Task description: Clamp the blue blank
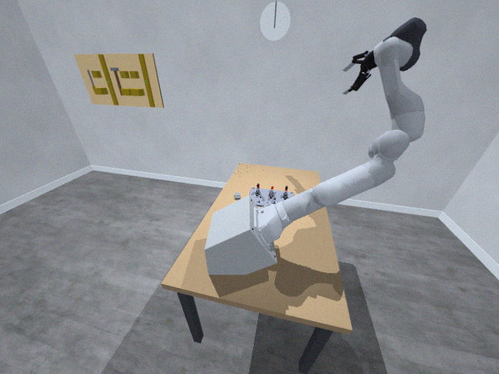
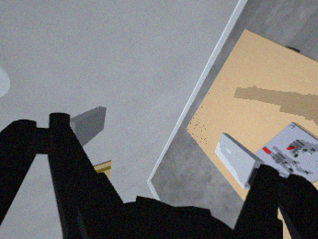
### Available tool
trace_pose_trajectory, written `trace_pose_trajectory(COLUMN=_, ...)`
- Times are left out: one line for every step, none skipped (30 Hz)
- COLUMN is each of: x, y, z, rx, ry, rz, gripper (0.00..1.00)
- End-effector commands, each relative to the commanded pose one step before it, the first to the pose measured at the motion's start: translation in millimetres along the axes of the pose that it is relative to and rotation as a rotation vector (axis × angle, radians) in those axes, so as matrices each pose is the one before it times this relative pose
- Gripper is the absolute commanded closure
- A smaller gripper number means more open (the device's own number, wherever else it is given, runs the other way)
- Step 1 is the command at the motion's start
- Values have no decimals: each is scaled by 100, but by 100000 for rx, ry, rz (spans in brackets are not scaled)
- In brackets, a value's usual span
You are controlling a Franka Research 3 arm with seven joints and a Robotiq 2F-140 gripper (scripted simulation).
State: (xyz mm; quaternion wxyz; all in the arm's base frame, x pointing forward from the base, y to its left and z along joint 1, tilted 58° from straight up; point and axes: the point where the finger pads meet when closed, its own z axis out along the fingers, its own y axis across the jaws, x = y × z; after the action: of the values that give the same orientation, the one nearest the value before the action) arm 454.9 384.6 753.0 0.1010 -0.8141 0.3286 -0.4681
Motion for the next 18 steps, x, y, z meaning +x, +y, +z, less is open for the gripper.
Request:
trace_pose_trajectory(x=-261, y=2593, z=4558, rx=-9224, ry=-5585, rz=-10752, gripper=0)
trace_pose_trajectory(x=0, y=0, z=0, rx=0, ry=0, rz=0, gripper=0)
trace_pose_trajectory(x=0, y=0, z=0, rx=0, ry=0, rz=0, gripper=0)
trace_pose_trajectory(x=0, y=0, z=0, rx=0, ry=0, rz=0, gripper=0)
trace_pose_trajectory(x=0, y=0, z=0, rx=0, ry=0, rz=0, gripper=0)
trace_pose_trajectory(x=0, y=0, z=0, rx=0, ry=0, rz=0, gripper=0)
trace_pose_trajectory(x=0, y=0, z=0, rx=0, ry=0, rz=0, gripper=0)
trace_pose_trajectory(x=399, y=2535, z=4548, rx=-8558, ry=-5151, rz=-3474, gripper=0)
trace_pose_trajectory(x=0, y=0, z=0, rx=0, ry=0, rz=0, gripper=0)
trace_pose_trajectory(x=0, y=0, z=0, rx=0, ry=0, rz=0, gripper=0)
trace_pose_trajectory(x=0, y=0, z=0, rx=0, ry=0, rz=0, gripper=0)
trace_pose_trajectory(x=0, y=0, z=0, rx=0, ry=0, rz=0, gripper=0)
trace_pose_trajectory(x=0, y=0, z=0, rx=0, ry=0, rz=0, gripper=0)
trace_pose_trajectory(x=546, y=2561, z=4500, rx=-7994, ry=-6124, rz=-2708, gripper=0)
trace_pose_trajectory(x=0, y=0, z=0, rx=0, ry=0, rz=0, gripper=0)
trace_pose_trajectory(x=0, y=0, z=0, rx=0, ry=0, rz=0, gripper=0)
trace_pose_trajectory(x=0, y=0, z=0, rx=0, ry=0, rz=0, gripper=0)
trace_pose_trajectory(x=0, y=0, z=0, rx=0, ry=0, rz=0, gripper=0)
